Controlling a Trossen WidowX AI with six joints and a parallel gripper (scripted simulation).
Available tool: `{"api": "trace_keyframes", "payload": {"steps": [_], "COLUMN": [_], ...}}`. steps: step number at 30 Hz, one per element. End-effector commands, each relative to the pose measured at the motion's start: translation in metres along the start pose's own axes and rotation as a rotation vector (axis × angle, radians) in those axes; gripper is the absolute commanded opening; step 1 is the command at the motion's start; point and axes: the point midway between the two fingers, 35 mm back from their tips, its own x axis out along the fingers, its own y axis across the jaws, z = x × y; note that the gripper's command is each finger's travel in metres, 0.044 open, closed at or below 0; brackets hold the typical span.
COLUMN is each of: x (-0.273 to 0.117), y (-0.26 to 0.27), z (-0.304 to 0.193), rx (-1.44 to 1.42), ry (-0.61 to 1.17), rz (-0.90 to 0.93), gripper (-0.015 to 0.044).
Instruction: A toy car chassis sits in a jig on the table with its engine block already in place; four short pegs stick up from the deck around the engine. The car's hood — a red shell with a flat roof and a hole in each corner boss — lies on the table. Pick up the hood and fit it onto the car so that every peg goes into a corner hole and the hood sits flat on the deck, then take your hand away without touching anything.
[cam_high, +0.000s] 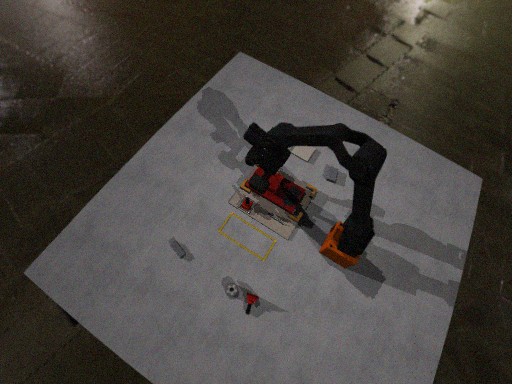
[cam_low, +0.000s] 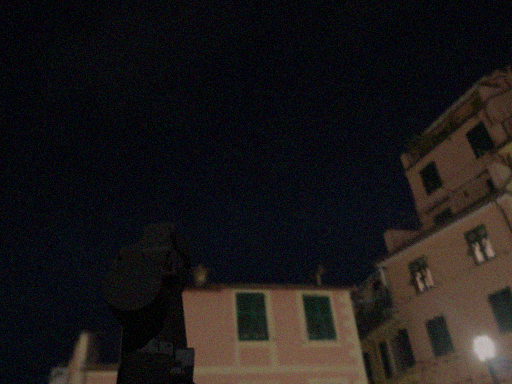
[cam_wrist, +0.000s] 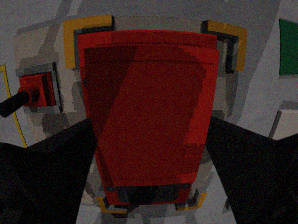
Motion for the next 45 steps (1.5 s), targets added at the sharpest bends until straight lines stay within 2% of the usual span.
{"api": "trace_keyframes", "payload": {"steps": [1, 24, 40, 41, 45], "x": [0.0031, 0.0095, 0.0101, 0.0101, 0.0047], "y": [0.0, -0.0004, -0.0004, -0.0004, -0.0005], "z": [0.0, 0.0002, 0.0003, 0.0003, 0.0009], "rx": [-0.004, 0.0, 0.0, 0.0, 0.0], "ry": [0.0, 0.0, -0.001, -0.001, -0.001], "rz": [0.0, -0.001, -0.001, -0.001, -0.002], "gripper": [0.0, 0.0, 0.042, 0.044, 0.044]}}
